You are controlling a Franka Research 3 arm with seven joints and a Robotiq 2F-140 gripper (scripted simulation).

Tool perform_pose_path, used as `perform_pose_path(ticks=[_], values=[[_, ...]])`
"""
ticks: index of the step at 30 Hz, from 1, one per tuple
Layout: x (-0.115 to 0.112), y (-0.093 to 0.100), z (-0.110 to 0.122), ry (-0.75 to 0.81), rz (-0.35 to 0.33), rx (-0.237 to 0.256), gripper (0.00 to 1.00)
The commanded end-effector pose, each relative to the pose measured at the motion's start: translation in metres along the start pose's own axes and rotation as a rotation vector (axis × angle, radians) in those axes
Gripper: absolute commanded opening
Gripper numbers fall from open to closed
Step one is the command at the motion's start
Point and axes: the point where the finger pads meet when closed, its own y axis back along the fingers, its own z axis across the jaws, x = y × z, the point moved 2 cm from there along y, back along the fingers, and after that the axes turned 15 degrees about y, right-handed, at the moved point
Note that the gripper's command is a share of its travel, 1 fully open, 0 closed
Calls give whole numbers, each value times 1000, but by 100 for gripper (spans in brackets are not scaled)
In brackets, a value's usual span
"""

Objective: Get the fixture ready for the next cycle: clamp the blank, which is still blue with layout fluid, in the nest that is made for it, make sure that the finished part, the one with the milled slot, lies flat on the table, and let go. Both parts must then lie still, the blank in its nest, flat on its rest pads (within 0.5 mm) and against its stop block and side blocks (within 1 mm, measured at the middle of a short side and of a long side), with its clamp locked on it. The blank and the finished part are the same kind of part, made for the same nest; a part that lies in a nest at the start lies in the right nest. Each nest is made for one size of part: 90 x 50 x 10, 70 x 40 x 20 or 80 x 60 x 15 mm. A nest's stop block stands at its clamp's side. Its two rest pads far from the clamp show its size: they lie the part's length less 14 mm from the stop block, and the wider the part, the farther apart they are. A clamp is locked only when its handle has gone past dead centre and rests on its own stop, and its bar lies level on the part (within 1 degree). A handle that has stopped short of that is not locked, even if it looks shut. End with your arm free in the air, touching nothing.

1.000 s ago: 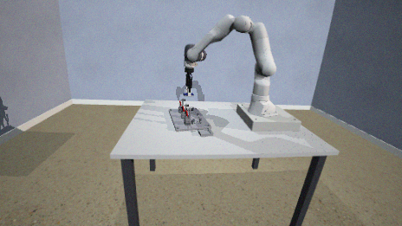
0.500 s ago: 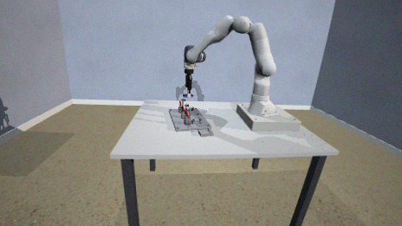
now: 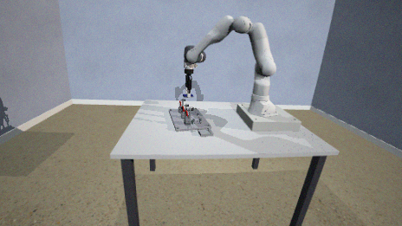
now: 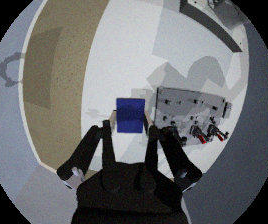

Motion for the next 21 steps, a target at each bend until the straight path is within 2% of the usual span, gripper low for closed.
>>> perform_pose_path(ticks=[1,21], values=[[-2,1,-2,-2,-6,4,0],[-3,1,3,0,-6,4,0]])
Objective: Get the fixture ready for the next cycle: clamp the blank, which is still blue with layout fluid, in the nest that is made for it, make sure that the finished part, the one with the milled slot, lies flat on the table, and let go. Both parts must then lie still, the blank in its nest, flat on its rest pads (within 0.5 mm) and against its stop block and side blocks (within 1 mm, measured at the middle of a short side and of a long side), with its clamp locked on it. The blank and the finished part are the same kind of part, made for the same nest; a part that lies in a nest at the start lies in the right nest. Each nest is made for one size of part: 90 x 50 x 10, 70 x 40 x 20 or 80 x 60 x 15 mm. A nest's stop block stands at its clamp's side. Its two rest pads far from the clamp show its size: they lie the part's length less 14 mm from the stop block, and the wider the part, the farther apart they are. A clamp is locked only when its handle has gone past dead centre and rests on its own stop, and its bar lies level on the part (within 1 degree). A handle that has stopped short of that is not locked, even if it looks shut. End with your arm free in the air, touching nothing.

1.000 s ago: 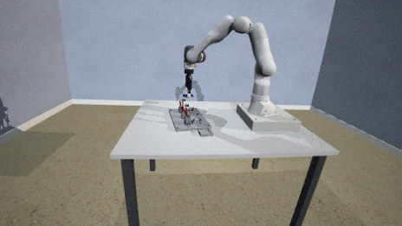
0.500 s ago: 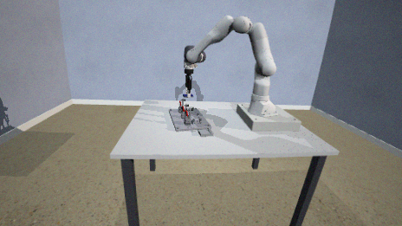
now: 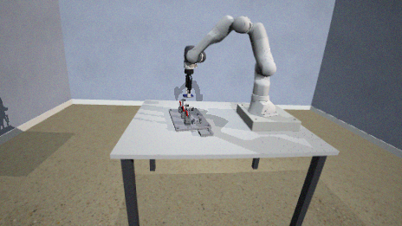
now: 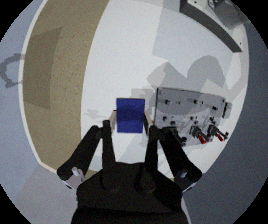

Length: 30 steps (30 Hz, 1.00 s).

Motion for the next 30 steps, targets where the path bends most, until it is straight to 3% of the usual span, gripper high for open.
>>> perform_pose_path(ticks=[1,11,30], values=[[-4,2,3,0,-6,5,0],[-10,0,23,0,-6,5,0],[-32,-6,102,0,-6,5,0]])
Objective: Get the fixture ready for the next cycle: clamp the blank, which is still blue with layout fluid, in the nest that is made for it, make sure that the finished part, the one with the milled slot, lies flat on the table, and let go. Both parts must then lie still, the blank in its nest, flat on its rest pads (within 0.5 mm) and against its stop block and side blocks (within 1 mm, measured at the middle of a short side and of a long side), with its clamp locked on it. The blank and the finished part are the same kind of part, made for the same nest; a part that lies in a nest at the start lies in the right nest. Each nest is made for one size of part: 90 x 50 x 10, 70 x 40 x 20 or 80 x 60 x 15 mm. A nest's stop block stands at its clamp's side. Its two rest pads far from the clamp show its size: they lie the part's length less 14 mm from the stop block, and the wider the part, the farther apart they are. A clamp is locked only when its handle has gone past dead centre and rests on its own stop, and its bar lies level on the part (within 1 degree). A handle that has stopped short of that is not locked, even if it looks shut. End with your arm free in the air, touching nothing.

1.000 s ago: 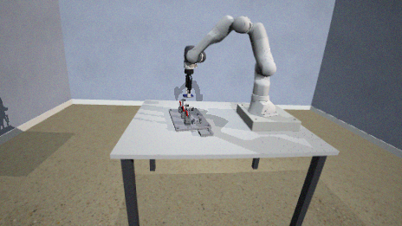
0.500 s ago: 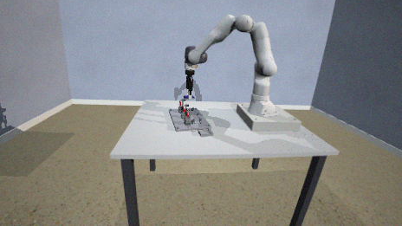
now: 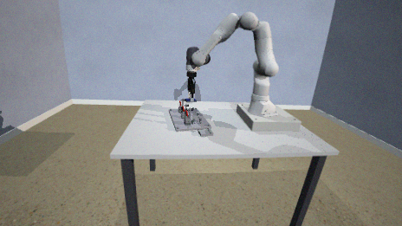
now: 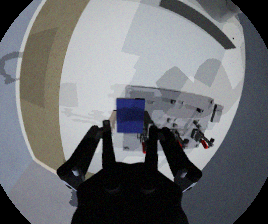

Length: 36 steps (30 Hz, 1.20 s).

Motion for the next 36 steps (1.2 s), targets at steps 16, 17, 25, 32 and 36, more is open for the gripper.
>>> perform_pose_path(ticks=[16,17,25,32,36], values=[[-20,-2,47,-44,-8,13,0],[-20,-2,48,-44,-8,13,0],[-20,-2,48,-44,-8,13,0],[-20,-2,48,-44,-8,13,0],[-20,-2,48,-48,-8,13,0]])
